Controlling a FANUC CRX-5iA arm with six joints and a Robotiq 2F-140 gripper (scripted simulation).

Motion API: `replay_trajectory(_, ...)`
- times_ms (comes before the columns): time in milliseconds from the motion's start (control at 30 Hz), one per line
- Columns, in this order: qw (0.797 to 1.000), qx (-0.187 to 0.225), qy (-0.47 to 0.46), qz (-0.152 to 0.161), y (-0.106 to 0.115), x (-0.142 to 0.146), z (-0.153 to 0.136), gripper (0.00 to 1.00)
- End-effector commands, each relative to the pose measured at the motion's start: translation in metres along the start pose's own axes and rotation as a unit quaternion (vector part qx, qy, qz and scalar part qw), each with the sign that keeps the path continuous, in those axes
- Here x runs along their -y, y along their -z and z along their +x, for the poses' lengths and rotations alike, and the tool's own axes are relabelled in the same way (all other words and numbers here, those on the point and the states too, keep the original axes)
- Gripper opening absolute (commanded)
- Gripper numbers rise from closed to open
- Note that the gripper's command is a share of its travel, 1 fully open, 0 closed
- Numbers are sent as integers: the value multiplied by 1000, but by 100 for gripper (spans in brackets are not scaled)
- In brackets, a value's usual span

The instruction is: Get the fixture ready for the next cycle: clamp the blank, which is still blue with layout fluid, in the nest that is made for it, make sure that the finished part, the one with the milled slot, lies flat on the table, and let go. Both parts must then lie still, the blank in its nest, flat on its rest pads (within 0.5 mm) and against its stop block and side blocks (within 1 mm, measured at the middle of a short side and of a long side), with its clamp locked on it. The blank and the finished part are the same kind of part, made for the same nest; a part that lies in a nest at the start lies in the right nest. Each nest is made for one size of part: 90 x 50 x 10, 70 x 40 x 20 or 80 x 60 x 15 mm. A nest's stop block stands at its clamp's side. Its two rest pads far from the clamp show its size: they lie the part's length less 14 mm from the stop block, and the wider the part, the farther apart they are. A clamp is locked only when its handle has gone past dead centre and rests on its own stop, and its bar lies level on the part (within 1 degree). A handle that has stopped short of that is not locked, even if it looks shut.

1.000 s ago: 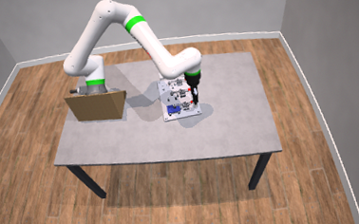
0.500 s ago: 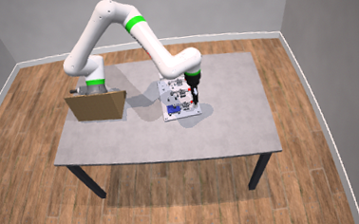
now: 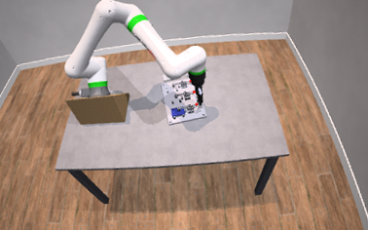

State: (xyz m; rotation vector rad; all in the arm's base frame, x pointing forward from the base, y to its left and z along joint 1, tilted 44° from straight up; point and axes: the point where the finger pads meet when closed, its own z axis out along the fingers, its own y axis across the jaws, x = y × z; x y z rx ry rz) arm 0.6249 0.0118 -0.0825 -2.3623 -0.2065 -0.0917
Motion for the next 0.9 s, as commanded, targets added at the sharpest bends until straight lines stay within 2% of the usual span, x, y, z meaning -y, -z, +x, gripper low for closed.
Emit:
replay_trajectory(0, 1000, 0, 0, 0, 16, 0, 0, 28)
replay_trajectory(167, 1000, 0, 0, 0, 30, 0, 0, 28)
replay_trajectory(600, 1000, 0, 0, 0, 31, 0, 0, 28)
replay_trajectory(633, 1000, 0, 0, 0, 31, 0, 0, 0)
replay_trajectory(867, 1000, 0, 0, 0, 31, 0, 0, 0)
